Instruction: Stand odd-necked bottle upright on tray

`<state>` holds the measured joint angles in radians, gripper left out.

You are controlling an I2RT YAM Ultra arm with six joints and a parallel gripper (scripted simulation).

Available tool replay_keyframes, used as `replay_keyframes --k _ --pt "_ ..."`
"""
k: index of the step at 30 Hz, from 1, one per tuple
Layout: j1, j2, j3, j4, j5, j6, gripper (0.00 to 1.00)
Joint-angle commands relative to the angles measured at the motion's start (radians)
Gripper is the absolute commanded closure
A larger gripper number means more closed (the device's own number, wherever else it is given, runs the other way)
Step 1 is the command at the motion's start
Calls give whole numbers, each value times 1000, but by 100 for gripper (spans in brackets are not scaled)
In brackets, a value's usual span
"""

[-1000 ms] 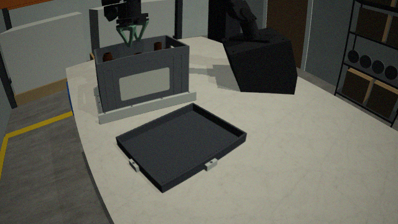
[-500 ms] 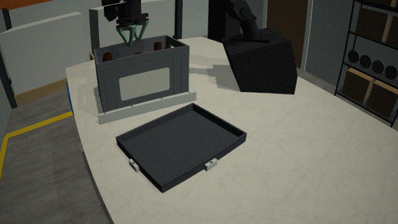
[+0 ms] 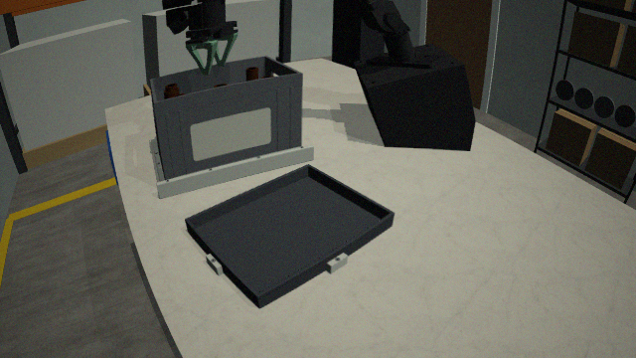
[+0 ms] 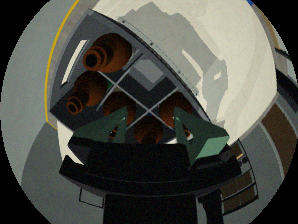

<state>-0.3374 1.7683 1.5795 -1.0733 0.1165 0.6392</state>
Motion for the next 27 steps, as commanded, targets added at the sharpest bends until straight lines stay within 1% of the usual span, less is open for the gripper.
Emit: replay_keyframes --k 1,20,27 --pt "-3 -23 49 -3 2 -5 39" --pt "-4 -23 49 -2 2 -5 39" --pt "-5 -14 47 18 2 -5 39"
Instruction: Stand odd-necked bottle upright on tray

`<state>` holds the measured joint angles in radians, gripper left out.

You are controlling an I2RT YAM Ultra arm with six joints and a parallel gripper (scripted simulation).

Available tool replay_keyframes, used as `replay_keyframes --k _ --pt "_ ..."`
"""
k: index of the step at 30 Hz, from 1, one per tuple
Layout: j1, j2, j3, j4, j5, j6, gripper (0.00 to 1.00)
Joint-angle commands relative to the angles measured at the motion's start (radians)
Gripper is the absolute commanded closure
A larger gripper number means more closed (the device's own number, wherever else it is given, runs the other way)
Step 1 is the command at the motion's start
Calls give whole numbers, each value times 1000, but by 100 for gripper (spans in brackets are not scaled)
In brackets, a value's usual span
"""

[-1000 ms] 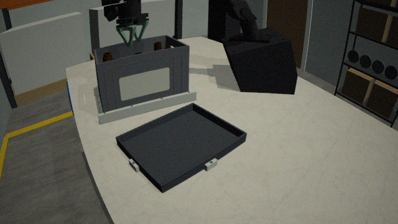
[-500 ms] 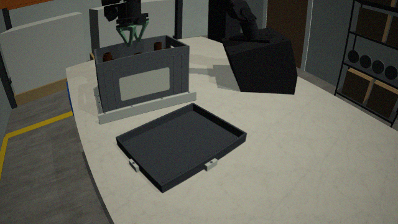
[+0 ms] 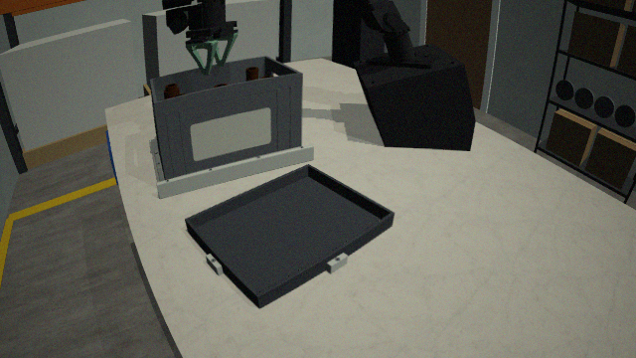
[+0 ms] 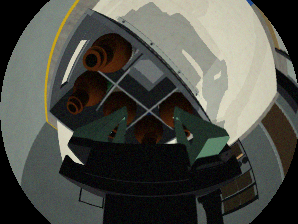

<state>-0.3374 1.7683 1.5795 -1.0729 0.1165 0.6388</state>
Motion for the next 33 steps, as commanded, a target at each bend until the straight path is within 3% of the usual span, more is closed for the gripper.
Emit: replay_keyframes --k 1,33 --pt "-6 -11 46 19 2 -5 39" --pt "-12 22 -36 99 -1 -13 39"
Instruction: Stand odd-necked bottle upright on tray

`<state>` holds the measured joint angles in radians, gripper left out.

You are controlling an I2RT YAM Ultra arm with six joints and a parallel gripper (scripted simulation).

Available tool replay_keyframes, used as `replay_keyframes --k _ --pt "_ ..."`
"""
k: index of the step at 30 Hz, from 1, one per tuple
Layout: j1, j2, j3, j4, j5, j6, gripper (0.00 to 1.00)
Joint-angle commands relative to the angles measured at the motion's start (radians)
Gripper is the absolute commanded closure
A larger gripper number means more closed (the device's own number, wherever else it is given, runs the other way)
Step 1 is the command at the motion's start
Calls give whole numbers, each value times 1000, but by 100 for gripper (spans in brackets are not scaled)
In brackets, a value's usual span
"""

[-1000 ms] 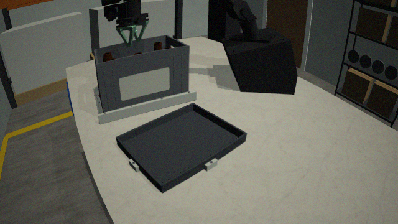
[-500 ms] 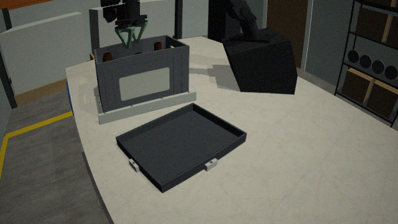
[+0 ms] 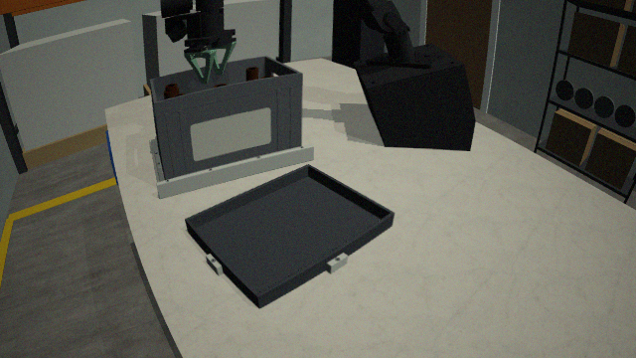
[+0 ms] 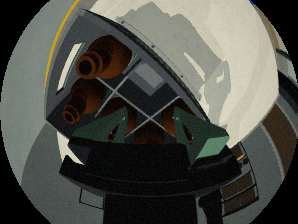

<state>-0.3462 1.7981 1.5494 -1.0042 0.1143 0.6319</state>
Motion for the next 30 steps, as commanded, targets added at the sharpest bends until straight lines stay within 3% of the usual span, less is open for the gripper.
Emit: replay_keyframes --k 1,30 --pt "-2 -22 -10 32 1 -6 39" --pt "-5 -18 -10 54 1 -7 39"
